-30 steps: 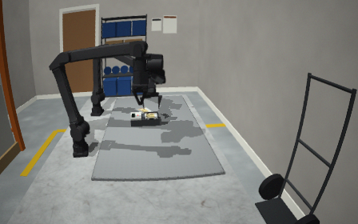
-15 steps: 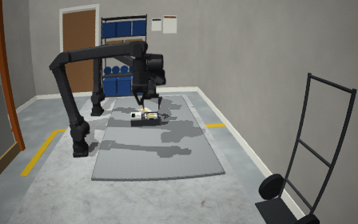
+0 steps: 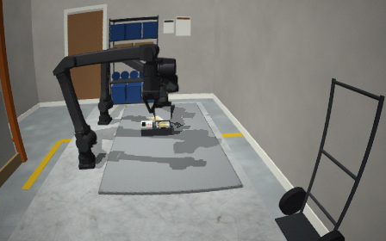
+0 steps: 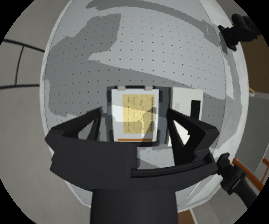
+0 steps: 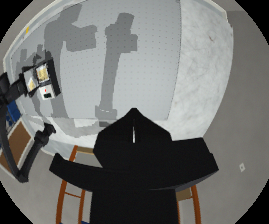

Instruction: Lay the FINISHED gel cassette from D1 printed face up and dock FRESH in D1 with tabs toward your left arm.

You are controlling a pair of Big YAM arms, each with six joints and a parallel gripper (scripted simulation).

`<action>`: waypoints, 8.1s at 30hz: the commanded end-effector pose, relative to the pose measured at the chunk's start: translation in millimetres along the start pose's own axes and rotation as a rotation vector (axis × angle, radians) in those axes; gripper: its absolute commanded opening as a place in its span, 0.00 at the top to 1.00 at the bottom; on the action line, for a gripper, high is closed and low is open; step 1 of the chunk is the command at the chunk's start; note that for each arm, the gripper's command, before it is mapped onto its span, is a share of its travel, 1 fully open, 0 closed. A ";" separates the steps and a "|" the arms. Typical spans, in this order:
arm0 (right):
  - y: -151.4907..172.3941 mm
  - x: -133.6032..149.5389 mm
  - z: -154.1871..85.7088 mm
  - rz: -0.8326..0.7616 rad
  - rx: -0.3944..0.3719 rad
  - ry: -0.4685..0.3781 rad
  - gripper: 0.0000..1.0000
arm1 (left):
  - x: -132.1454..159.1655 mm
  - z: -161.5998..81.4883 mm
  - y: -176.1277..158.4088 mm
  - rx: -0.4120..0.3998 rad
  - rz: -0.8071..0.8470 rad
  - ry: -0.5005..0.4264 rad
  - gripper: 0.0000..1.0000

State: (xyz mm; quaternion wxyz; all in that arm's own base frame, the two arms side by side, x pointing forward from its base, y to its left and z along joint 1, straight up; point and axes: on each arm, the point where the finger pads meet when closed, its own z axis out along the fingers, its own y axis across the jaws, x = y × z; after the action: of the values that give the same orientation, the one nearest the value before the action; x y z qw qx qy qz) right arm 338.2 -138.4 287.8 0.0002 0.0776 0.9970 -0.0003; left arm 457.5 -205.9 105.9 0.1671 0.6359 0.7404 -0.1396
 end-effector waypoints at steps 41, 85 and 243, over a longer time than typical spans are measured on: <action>1.6 6.2 -4.9 0.008 -0.001 0.000 1.00 | 12.0 29.7 -2.7 0.020 0.004 0.007 0.02; 1.6 6.2 -4.9 0.008 -0.001 0.000 1.00 | 17.4 41.5 -5.5 0.026 0.003 0.009 0.02; 262.3 -22.7 97.8 -1.215 0.269 -0.239 1.00 | 12.3 30.2 1.3 -0.017 0.007 -0.014 1.00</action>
State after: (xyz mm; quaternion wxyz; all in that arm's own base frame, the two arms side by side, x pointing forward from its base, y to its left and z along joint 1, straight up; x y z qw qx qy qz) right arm 397.1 105.9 195.1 0.0948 -0.4831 0.8606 -0.1305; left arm 457.2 -206.6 69.3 0.1741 0.6355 0.7393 -0.1388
